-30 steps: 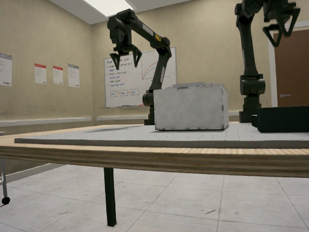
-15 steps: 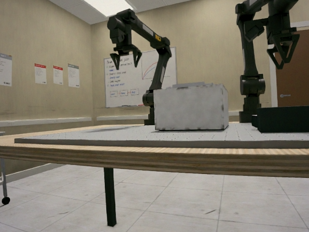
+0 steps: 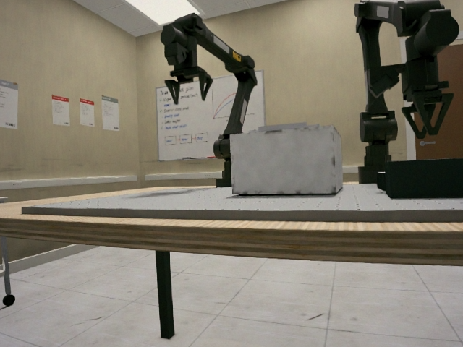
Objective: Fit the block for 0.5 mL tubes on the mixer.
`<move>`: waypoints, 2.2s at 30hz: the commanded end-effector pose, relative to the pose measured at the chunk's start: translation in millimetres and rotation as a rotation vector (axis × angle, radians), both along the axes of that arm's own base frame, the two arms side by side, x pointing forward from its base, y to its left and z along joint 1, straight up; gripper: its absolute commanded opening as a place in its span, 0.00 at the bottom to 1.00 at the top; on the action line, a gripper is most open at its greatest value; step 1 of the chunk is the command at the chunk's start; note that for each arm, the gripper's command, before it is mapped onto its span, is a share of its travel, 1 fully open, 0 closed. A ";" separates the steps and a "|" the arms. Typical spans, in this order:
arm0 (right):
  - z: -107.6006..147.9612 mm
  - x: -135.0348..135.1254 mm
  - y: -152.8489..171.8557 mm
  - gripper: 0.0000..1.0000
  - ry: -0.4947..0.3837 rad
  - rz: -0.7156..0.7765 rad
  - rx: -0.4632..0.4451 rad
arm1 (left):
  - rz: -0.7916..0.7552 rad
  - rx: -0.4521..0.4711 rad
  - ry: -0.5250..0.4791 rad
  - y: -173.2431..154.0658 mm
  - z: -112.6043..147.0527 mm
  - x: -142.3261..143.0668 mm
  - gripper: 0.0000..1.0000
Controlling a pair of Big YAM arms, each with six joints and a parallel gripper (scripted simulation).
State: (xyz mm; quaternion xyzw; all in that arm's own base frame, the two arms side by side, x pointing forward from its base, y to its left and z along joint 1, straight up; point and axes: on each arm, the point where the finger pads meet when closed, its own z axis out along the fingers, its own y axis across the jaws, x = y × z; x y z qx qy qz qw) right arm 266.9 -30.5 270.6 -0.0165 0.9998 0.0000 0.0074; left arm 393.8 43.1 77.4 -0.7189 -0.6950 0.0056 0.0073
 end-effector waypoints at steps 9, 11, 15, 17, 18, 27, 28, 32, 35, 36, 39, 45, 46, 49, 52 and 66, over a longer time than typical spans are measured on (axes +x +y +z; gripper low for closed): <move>19.1 12.0 0.4 1.00 -0.051 -0.004 -0.001 | 0.025 0.003 -0.001 -0.2 -48.1 0.5 1.00; 15.9 10.4 0.5 1.00 -0.043 -0.005 -0.001 | 0.034 0.005 -0.017 5.1 -41.7 3.7 1.00; 11.1 7.9 0.7 1.00 -0.031 -0.005 0.001 | 0.044 0.007 -0.038 11.4 -35.0 6.5 1.00; 9.5 7.1 0.8 1.00 -0.026 -0.005 0.001 | 0.036 0.007 -0.037 10.6 -35.2 6.9 1.00; 7.9 6.3 0.8 1.00 -0.022 -0.005 0.002 | 0.026 0.007 -0.036 9.1 -36.1 6.1 1.00; 5.8 5.4 0.7 1.00 -0.016 -0.005 0.002 | 0.001 0.004 -0.014 0.7 -61.2 -0.2 1.00; 7.4 6.2 0.6 1.00 -0.020 -0.005 0.002 | 0.001 0.004 -0.016 0.6 -63.3 2.0 1.00; 11.9 8.7 0.2 1.00 -0.031 -0.005 0.001 | 0.003 0.003 -0.012 0.5 -62.9 4.1 1.00; 15.0 10.4 0.0 1.00 -0.039 -0.005 0.000 | 0.014 0.005 -0.028 4.3 -54.1 7.6 1.00; 16.5 11.2 -0.1 1.00 -0.042 -0.005 0.000 | 0.019 0.006 -0.032 6.1 -51.3 8.8 1.00; 17.6 11.8 -0.3 1.00 -0.045 -0.006 -0.001 | 0.035 0.007 -0.043 11.4 -43.4 12.1 1.00; 19.7 13.0 -0.6 1.00 -0.050 -0.006 -0.001 | 0.032 0.008 -0.059 8.7 -33.9 20.0 1.00; 20.1 13.2 -0.6 1.00 -0.050 -0.006 -0.001 | 0.029 0.008 -0.054 7.0 -35.7 20.1 1.00; 20.8 13.6 -0.8 1.00 -0.052 -0.006 -0.002 | 0.026 0.007 -0.047 4.9 -39.1 20.1 1.00; 21.5 14.0 -0.9 1.00 -0.054 -0.006 -0.002 | 0.025 0.006 -0.041 4.1 -41.7 20.4 1.00; 20.2 13.6 -1.3 1.00 -0.049 -0.007 -0.002 | 0.037 0.011 -0.085 10.5 -40.3 32.6 1.00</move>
